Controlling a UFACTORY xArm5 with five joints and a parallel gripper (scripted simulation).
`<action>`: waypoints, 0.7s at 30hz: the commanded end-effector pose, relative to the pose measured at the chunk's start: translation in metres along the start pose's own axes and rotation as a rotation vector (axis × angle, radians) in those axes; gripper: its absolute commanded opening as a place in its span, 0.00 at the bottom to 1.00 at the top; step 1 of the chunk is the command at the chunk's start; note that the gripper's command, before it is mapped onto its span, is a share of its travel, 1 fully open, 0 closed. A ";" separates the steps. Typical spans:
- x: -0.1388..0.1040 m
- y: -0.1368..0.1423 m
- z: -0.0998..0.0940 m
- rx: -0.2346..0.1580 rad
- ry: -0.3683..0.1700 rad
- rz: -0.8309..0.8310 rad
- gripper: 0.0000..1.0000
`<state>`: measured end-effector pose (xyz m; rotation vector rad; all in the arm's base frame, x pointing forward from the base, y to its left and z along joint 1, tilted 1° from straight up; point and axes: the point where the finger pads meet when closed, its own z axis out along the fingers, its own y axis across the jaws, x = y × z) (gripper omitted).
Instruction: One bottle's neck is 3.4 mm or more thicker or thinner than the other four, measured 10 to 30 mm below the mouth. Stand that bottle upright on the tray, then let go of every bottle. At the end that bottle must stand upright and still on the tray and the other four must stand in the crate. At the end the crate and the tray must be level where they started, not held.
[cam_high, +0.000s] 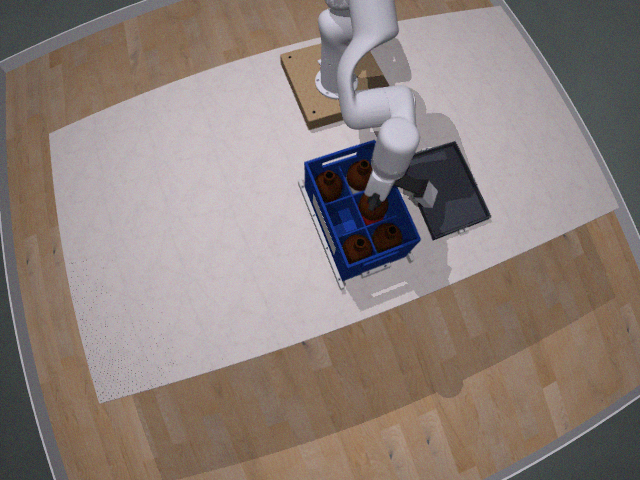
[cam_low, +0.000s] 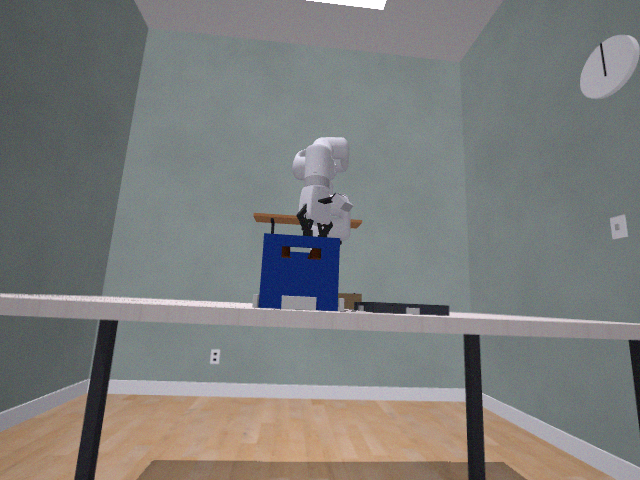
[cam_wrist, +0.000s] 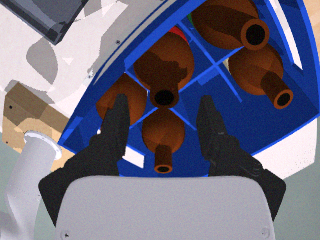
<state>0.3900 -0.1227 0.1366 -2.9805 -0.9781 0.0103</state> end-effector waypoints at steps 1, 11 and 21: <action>0.001 0.001 -0.017 -0.004 0.003 0.000 0.65; 0.001 0.001 -0.041 -0.004 0.003 0.000 0.65; 0.001 0.000 -0.051 -0.004 0.003 0.000 0.65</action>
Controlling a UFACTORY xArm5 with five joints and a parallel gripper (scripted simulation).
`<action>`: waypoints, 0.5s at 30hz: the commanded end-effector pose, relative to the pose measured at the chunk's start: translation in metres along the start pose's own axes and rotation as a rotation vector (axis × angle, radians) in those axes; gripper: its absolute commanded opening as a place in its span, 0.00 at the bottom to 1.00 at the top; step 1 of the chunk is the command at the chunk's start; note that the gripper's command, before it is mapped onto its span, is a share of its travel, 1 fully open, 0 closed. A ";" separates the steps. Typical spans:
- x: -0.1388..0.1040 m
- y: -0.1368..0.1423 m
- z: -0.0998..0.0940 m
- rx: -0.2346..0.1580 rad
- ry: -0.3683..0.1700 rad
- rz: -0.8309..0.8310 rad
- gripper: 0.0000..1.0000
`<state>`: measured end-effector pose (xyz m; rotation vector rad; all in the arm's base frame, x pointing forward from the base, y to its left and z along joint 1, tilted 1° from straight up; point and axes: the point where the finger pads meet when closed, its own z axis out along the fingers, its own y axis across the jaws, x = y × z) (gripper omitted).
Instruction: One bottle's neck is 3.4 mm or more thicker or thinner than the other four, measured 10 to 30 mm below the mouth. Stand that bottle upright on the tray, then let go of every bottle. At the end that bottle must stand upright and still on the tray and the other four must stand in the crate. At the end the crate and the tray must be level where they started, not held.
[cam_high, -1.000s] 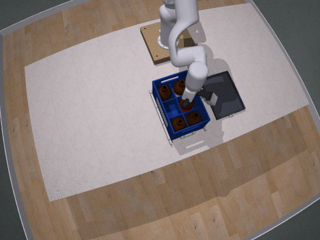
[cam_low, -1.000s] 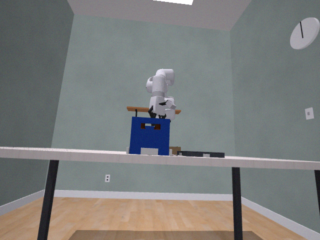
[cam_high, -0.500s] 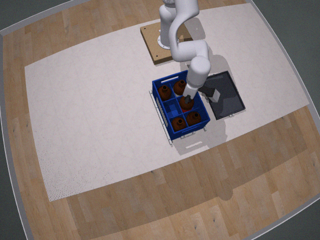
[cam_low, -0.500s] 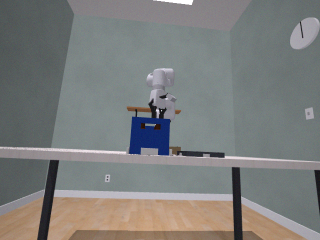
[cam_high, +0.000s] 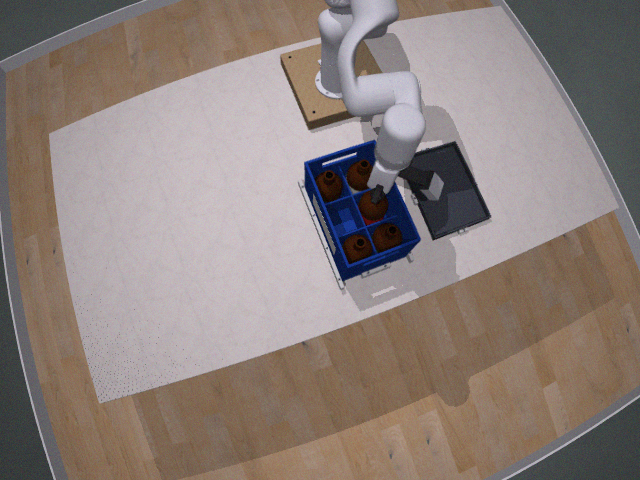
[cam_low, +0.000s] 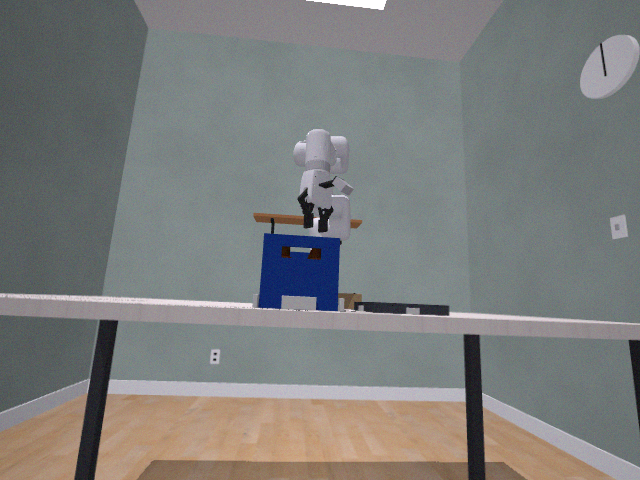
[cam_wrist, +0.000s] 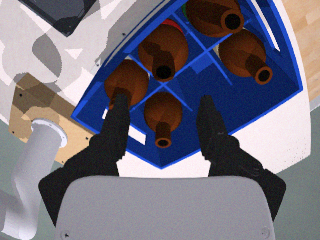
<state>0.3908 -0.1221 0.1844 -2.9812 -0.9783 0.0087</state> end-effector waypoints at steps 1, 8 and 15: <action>0.001 0.001 -0.003 -0.003 0.002 0.000 0.65; 0.001 0.001 -0.003 -0.003 0.002 0.000 0.00; 0.001 0.001 -0.003 -0.003 0.002 0.000 0.00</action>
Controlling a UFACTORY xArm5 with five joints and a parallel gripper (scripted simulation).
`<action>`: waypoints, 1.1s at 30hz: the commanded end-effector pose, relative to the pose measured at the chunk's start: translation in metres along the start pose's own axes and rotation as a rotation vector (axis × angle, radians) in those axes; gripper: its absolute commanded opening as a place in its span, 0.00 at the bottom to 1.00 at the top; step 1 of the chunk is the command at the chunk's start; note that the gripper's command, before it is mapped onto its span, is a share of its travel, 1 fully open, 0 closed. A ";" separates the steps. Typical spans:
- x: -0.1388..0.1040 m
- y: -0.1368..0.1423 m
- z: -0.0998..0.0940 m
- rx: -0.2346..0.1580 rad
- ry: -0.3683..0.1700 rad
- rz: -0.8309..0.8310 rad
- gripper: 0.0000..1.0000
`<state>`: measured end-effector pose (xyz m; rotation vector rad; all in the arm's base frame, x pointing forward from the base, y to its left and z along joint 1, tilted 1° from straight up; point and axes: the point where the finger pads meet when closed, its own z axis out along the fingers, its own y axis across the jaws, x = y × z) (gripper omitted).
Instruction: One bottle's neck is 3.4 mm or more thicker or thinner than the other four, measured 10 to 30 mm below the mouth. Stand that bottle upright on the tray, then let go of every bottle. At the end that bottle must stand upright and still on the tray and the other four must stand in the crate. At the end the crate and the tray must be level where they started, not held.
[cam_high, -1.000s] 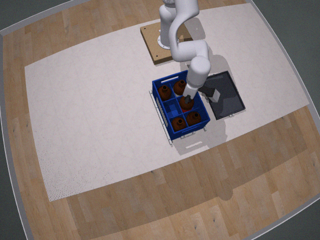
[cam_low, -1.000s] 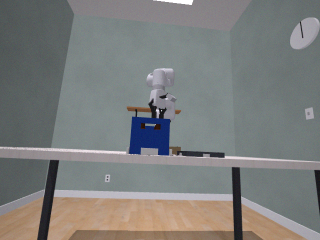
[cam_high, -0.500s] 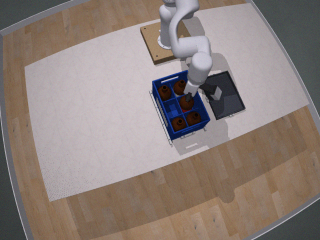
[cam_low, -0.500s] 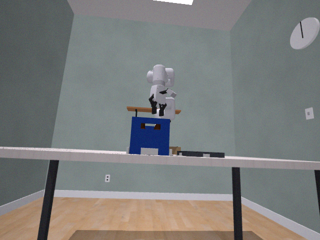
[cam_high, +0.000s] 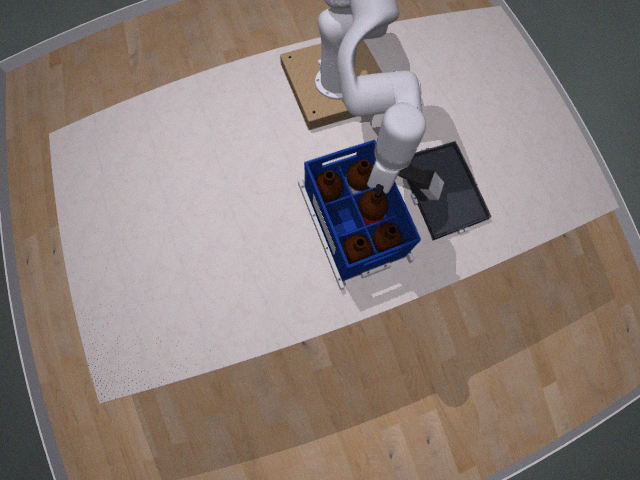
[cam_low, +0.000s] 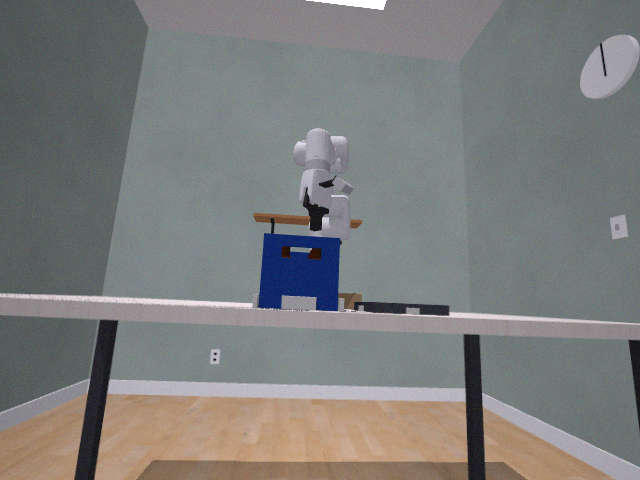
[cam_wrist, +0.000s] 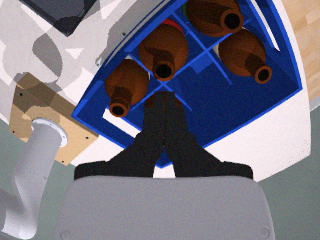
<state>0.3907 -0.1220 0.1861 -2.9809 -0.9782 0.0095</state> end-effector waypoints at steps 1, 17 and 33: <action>0.001 0.001 -0.001 -0.003 0.002 0.000 0.00; 0.001 0.001 -0.001 -0.003 0.002 0.000 0.00; 0.009 0.089 -0.006 -0.004 0.003 0.000 0.00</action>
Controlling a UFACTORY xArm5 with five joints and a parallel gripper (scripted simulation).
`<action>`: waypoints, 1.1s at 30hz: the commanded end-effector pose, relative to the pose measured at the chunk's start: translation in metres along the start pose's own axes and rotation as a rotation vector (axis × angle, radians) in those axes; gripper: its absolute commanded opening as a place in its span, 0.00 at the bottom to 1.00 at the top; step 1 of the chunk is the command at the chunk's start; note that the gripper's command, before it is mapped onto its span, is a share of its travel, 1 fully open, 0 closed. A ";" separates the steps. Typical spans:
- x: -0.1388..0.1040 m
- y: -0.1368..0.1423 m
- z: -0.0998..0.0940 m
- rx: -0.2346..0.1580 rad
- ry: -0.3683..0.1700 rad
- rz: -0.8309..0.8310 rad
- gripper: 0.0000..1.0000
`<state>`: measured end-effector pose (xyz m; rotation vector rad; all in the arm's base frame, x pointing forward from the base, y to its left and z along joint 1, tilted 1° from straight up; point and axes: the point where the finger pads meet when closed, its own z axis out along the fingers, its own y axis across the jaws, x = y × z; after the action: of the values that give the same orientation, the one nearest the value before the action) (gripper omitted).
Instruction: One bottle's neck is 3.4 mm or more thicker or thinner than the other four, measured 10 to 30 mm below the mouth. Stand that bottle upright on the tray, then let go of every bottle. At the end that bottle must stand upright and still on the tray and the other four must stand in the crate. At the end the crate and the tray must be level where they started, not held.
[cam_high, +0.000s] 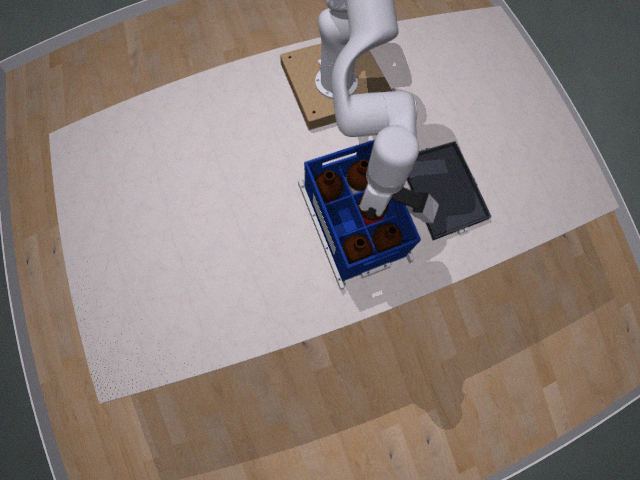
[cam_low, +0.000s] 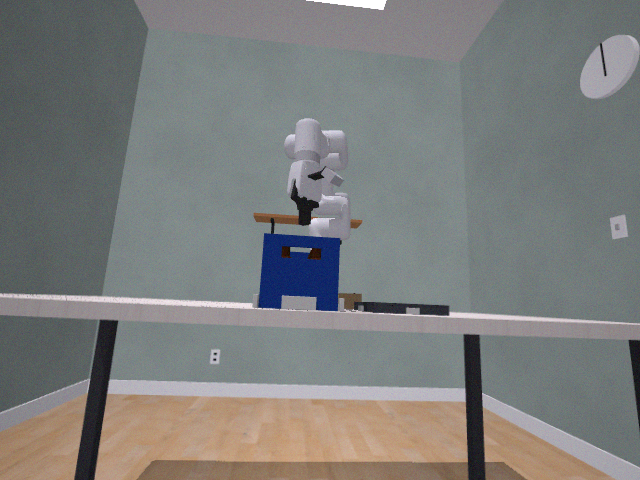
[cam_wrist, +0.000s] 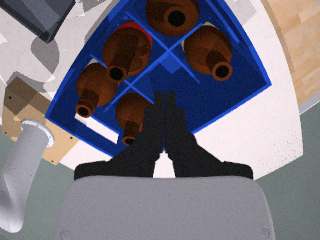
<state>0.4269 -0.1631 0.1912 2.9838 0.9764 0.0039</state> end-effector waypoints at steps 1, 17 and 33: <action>0.004 0.042 0.000 0.004 -0.003 -0.002 0.00; 0.003 0.070 0.003 0.004 -0.002 -0.002 0.65; 0.003 0.070 0.003 0.004 -0.002 -0.002 0.65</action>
<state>0.4694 -0.2176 0.1866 2.9885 0.9808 -0.0064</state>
